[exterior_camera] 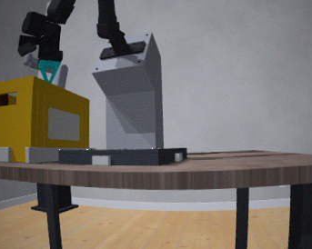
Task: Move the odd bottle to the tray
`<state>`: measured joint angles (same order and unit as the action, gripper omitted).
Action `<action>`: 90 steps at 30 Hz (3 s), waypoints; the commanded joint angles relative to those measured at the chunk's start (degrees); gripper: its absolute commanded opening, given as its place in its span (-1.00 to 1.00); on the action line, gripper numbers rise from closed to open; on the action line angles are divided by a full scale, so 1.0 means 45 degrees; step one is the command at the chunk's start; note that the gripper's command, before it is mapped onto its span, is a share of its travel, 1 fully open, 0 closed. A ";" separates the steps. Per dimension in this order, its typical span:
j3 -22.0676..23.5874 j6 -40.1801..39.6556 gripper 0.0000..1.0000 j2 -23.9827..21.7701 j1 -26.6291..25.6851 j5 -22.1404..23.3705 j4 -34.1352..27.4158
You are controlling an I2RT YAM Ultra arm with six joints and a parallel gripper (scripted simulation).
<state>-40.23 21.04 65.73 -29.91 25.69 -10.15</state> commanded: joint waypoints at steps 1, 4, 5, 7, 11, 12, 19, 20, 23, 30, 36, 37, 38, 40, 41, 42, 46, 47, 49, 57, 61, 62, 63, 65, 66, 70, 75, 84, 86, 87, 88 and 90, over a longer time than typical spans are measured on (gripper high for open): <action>0.0145 -0.0107 -1.00 -0.0287 -0.0249 0.0105 0.0336; 0.0146 -0.0105 -1.00 -0.0285 -0.0250 0.0107 0.0340; 0.0147 -0.0105 -1.00 -0.0285 -0.0250 0.0108 0.0341; 0.0147 -0.0105 -1.00 -0.0285 -0.0250 0.0108 0.0341; -0.0370 -0.0067 0.21 -0.0069 -0.0260 -0.0012 0.0326; -0.0370 -0.0067 0.21 -0.0069 -0.0260 -0.0009 0.0326; -0.0370 -0.0067 0.21 -0.0068 -0.0260 -0.0007 0.0326; -0.0370 -0.0067 0.21 -0.0068 -0.0260 -0.0007 0.0326; -0.0370 -0.0067 0.21 -0.0068 -0.0260 -0.0007 0.0326; -0.0370 -0.0067 0.21 -0.0068 -0.0260 -0.0007 0.0326; -0.0370 -0.0067 0.21 -0.0068 -0.0260 -0.0007 0.0326; -0.0370 -0.0067 0.21 -0.0068 -0.0260 -0.0007 0.0326; -0.0370 -0.0067 0.21 -0.0068 -0.0260 -0.0007 0.0326; -0.0370 -0.0067 0.21 -0.0068 -0.0260 -0.0007 0.0326; -0.0370 -0.0067 0.21 -0.0068 -0.0260 -0.0007 0.0326; -0.0370 -0.0067 0.21 -0.0068 -0.0260 -0.0007 0.0326; -0.0370 -0.0062 0.21 -0.0026 -0.0259 -0.0013 0.0332; -0.0370 -0.0058 0.21 0.0012 -0.0258 -0.0017 0.0338; -0.0369 -0.0043 0.21 0.0142 -0.0253 -0.0029 0.0358; -0.0369 0.0103 0.21 0.0319 -0.0062 -0.0101 0.0542; -0.0368 0.0143 0.21 0.0439 0.0142 -0.0148 0.0679; -0.0369 0.0157 0.21 0.0487 0.0165 -0.0167 0.0733; -0.0370 0.0172 0.21 0.0538 0.0190 -0.0187 0.0789; -0.0373 0.0204 0.21 0.0645 0.0193 -0.0230 0.0906; -0.0374 0.0221 0.21 0.0701 0.0243 -0.0251 0.0968; -0.0385 0.0294 0.21 0.0949 0.0383 -0.0345 0.1233; -0.0398 0.0349 0.21 0.1151 0.0458 -0.0419 0.1444; -0.0475 0.0498 0.21 0.1778 0.0660 -0.0630 0.2053; -0.0493 0.0527 0.21 0.1898 0.0769 -0.0667 0.2167; -0.0501 0.0539 0.21 0.1953 0.0790 -0.0685 0.2218; -0.0510 0.0550 0.21 0.2005 0.0777 -0.0701 0.2266; -0.0524 0.0570 0.21 0.2098 0.0763 -0.0731 0.2353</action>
<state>-41.19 22.94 74.59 -26.59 23.14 -1.61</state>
